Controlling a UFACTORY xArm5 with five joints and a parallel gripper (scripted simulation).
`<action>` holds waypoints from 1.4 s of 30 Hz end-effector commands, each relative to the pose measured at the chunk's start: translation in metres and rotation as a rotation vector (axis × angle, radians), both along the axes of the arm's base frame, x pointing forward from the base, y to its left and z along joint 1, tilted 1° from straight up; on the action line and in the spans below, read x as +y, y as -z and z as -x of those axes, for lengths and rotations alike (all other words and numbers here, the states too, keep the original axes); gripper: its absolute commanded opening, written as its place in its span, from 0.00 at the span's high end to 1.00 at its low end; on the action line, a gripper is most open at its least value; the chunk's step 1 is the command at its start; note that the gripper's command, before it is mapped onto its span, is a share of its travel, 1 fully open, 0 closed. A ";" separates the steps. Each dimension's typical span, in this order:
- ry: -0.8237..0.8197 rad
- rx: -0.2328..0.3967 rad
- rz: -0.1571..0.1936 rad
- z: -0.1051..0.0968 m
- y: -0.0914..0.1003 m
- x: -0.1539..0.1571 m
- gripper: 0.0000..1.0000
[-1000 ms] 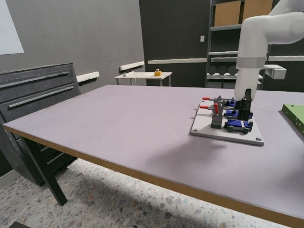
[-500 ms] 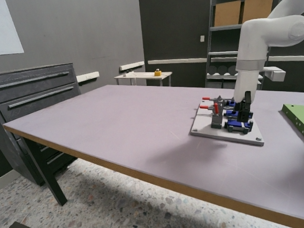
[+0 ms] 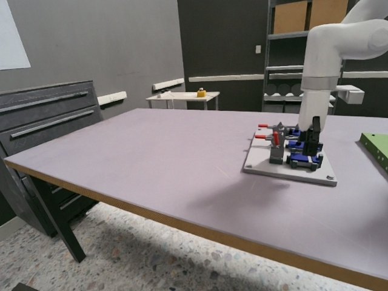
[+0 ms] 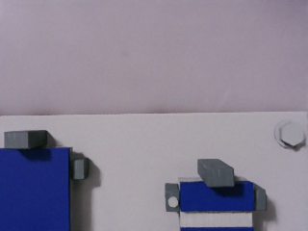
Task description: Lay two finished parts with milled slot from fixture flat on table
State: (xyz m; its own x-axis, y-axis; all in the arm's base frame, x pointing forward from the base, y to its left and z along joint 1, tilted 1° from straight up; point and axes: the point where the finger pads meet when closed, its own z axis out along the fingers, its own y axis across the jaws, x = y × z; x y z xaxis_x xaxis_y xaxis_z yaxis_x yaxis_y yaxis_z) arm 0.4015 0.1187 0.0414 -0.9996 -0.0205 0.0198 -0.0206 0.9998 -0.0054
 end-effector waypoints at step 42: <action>0.000 -0.004 -0.001 -0.003 0.004 0.001 0.00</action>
